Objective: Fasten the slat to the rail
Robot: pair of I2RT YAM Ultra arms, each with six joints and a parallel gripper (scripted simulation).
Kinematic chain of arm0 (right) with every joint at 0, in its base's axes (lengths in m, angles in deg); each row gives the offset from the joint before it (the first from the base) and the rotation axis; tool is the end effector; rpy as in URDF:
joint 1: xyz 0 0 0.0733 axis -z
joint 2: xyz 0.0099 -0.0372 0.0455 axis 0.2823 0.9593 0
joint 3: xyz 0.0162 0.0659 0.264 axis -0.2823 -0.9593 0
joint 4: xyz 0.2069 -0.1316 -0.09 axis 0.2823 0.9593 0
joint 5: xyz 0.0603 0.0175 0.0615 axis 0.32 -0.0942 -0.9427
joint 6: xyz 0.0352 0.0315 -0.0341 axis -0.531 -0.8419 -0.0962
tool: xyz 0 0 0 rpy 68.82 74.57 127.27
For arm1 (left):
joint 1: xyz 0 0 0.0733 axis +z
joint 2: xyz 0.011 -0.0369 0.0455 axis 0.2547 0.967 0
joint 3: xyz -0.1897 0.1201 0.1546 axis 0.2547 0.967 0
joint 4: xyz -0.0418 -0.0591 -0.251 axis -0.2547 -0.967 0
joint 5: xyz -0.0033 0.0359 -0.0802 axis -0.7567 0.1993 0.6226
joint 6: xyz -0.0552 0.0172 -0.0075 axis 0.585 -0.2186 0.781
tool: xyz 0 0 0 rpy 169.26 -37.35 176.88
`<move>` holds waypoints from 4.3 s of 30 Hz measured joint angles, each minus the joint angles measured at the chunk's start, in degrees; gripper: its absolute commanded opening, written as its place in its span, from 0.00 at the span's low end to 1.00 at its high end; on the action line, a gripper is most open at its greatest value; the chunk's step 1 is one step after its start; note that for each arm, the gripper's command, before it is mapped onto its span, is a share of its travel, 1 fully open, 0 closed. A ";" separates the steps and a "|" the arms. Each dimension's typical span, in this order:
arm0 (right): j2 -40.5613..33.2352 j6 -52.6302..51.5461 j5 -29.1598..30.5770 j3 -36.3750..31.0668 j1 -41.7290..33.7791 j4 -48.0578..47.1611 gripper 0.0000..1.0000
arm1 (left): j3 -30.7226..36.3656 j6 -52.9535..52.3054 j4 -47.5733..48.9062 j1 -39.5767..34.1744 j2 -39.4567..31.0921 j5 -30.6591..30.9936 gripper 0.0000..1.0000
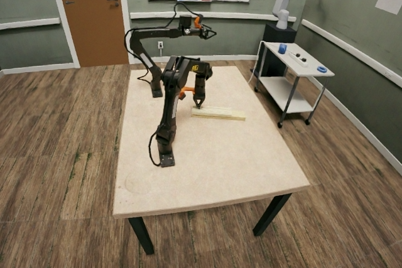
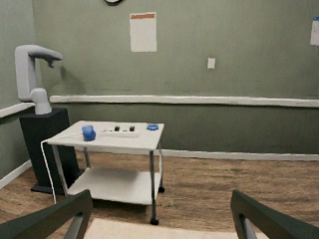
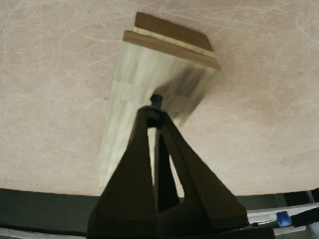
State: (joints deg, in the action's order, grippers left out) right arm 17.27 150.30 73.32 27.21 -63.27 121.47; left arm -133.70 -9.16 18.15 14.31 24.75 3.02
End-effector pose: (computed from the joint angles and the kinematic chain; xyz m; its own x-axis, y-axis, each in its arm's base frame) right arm 0.2311 0.2480 0.2116 0.9612 -0.2754 -0.0151 -0.2749 -0.9610 0.0321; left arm 0.2483 -0.0005 0.4033 -0.0246 -0.0013 -0.9997 -0.0019 1.0000 -0.0012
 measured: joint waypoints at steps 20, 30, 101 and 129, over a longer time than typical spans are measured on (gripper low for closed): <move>0.00 0.00 0.00 -0.02 0.00 -0.37 0.12 | 0.00 0.00 0.00 0.00 0.00 0.00 1.00; 0.00 0.00 0.00 -0.02 0.00 -1.53 0.12 | 0.00 0.00 0.00 0.00 0.00 0.00 1.00; 0.00 0.39 0.00 -0.33 3.02 -0.33 0.12 | 0.00 0.00 0.00 0.00 0.00 0.00 1.00; 0.00 0.59 0.00 -0.24 1.60 -0.07 0.12 | 0.00 0.00 0.00 0.00 0.00 0.00 1.00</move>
State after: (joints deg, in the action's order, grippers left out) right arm 17.27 150.89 73.32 26.97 -61.67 121.41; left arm -133.70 -9.16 18.15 14.31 24.75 3.02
